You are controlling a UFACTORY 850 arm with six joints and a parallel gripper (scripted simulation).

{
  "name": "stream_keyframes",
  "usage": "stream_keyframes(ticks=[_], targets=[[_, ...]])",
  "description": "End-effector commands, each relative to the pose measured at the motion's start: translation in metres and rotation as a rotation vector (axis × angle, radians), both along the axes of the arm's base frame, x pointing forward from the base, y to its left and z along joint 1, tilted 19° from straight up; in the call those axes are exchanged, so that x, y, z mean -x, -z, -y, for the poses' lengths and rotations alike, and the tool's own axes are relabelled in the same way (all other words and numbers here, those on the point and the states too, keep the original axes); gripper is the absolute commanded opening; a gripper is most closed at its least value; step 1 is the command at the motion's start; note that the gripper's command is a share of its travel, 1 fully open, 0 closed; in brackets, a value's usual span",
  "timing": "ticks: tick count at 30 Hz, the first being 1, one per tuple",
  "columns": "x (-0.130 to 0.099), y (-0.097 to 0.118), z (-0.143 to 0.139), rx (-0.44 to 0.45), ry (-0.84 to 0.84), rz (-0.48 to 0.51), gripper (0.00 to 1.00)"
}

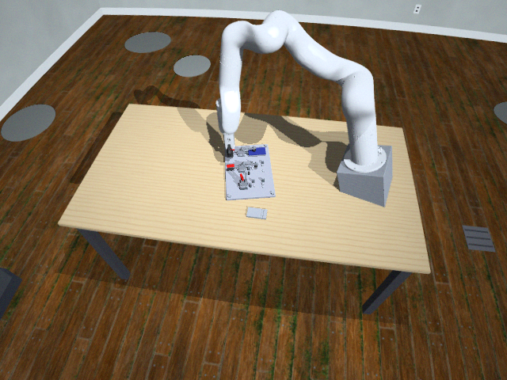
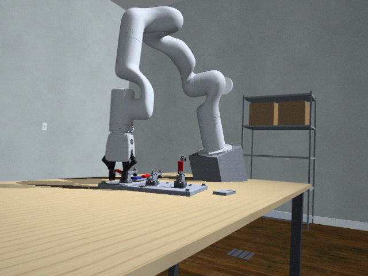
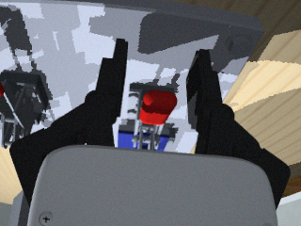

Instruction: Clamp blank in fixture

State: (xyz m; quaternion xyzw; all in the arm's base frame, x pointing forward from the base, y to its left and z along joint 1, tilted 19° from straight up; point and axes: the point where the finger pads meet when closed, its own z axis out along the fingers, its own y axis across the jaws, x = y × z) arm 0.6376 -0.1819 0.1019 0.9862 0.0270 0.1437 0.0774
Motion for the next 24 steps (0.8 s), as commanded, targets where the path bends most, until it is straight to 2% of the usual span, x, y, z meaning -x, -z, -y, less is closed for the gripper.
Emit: stream_keyframes(ticks=[1,18,24], targets=[[-0.001,-0.001,0.000,0.000,0.000,0.002,0.47],[-0.001,-0.001,0.000,0.000,0.000,0.002,0.47],[0.004,-0.018,-0.003,0.000,0.000,0.002,0.47]])
